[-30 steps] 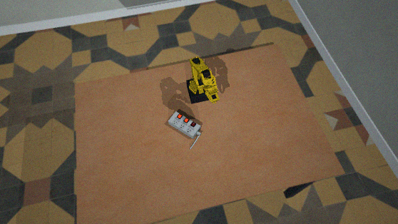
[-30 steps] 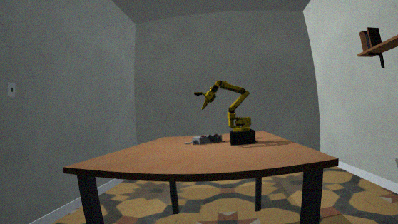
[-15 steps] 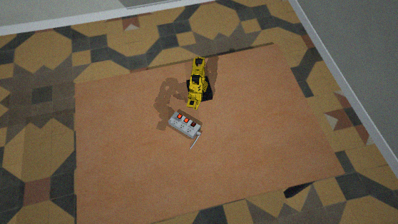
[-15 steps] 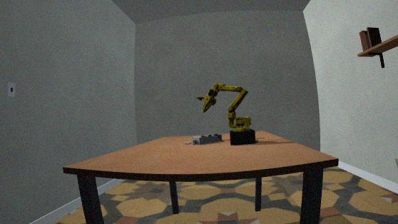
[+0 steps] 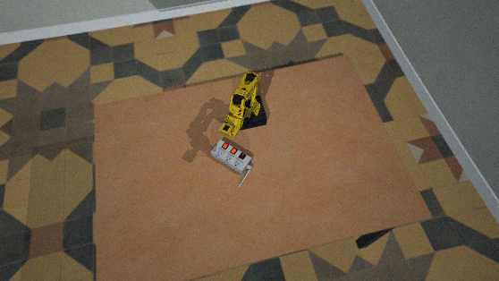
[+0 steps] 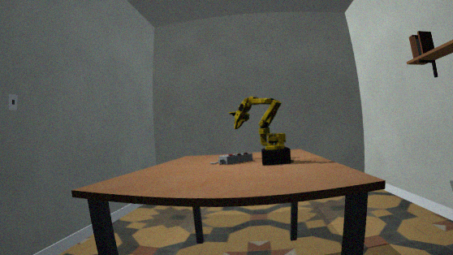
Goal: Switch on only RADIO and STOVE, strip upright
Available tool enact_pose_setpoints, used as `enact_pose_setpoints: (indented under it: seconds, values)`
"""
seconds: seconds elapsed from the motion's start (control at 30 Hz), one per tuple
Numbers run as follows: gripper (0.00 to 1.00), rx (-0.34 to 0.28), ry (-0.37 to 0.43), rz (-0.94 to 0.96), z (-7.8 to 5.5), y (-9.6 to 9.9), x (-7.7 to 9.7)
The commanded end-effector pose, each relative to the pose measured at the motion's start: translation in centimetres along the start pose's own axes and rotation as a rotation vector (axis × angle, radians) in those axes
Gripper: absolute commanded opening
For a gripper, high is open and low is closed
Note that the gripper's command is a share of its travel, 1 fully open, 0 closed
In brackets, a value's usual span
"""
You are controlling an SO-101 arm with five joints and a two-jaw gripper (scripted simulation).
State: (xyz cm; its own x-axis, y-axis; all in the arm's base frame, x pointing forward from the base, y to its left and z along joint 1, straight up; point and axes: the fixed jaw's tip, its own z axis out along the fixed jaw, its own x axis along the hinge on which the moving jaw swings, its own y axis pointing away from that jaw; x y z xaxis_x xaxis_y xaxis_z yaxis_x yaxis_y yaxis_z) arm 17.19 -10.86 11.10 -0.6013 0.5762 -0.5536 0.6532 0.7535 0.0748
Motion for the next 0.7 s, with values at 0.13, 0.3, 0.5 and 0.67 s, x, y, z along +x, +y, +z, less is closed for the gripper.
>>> enact_pose_setpoints:
  seconds: [0.13, 0.3, 0.5, 0.67]
  values:
    - [0.00, 0.023, 0.022, 0.040, 0.5, -0.8, 0.3]
    - [0.00, 0.023, 0.022, 0.040, 0.5, -0.8, 0.4]
    - [0.00, 0.022, 0.022, 0.039, 1.2, -0.8, 0.6]
    - [0.00, 0.019, 0.023, 0.037, 2.6, -0.8, 1.3]
